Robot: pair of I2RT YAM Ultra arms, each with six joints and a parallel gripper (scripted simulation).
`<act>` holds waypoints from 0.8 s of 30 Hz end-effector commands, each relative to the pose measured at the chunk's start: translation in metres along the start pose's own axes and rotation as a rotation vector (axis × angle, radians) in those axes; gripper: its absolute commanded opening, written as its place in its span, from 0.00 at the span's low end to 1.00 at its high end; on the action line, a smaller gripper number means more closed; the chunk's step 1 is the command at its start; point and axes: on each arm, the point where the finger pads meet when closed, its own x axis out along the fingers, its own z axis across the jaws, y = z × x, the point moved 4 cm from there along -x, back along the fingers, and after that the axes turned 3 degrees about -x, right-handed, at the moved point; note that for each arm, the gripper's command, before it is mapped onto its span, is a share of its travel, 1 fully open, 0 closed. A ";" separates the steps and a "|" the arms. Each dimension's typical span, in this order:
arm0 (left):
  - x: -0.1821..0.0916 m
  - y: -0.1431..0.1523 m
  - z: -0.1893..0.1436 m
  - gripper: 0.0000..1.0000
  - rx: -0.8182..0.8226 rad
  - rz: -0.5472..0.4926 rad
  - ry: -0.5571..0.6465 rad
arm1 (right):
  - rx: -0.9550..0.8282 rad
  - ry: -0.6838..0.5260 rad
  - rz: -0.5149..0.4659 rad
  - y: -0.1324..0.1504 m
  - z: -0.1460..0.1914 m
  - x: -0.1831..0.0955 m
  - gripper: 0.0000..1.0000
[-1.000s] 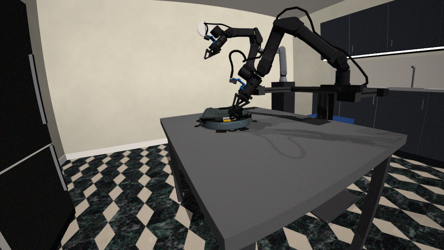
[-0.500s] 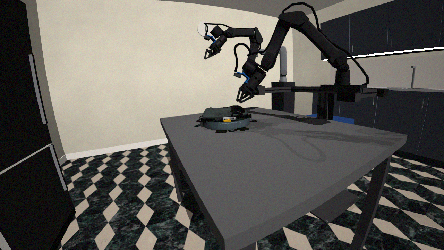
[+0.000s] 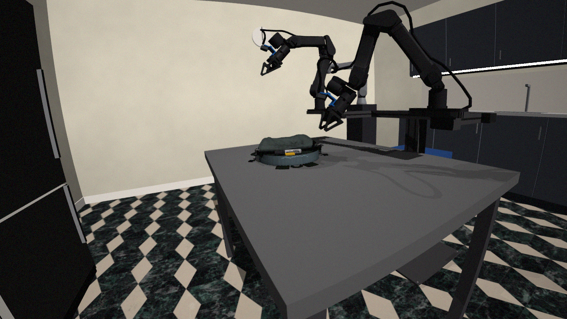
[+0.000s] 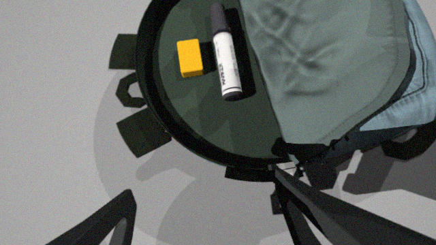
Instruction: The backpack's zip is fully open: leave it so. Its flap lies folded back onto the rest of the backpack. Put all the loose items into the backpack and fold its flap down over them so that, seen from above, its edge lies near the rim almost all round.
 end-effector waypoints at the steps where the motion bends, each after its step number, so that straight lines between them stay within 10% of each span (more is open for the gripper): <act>1: -0.022 0.010 -0.003 0.90 -0.032 -0.039 0.002 | -0.001 0.003 -0.017 -0.004 0.000 -0.003 0.90; 14: -0.066 0.069 -0.002 0.90 -0.018 -0.023 -0.009 | -0.001 0.003 -0.017 -0.004 0.000 -0.003 0.90; 24: -0.068 0.048 0.077 0.90 -0.087 -0.042 -0.052 | -0.001 0.003 -0.017 -0.004 0.000 -0.003 0.90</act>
